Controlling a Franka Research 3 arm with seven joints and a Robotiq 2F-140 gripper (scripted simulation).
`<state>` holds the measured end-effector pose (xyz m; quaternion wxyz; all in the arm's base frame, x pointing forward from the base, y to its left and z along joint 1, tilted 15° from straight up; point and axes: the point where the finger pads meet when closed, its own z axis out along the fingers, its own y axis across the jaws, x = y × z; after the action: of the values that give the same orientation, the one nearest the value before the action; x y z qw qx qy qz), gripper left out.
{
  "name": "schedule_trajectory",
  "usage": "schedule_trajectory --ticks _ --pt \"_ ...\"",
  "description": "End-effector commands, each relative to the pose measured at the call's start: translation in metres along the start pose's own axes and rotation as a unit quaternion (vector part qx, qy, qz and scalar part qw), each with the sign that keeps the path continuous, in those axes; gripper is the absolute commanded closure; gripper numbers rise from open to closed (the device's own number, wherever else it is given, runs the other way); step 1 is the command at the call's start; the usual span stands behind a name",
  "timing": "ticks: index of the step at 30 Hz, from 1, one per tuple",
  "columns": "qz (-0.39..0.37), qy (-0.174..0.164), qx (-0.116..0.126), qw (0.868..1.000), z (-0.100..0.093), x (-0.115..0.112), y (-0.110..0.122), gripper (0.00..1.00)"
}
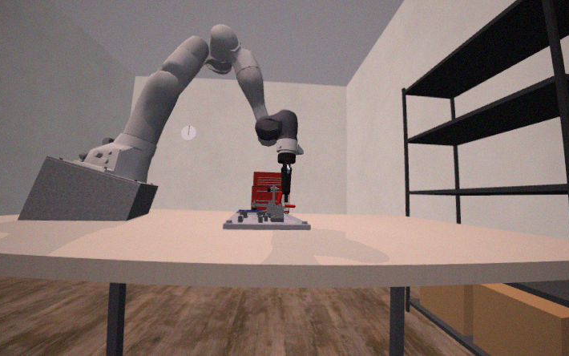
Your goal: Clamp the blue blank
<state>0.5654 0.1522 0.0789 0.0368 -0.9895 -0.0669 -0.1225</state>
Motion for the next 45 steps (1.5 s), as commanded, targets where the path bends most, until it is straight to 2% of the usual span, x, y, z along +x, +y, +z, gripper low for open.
schedule_trajectory --ticks 1,45 --pt "-0.002 0.001 0.000 1.000 0.0017 0.0003 -0.0004 1.00" --pt "-0.002 0.001 0.000 1.000 0.0080 0.0029 -0.0004 1.00"
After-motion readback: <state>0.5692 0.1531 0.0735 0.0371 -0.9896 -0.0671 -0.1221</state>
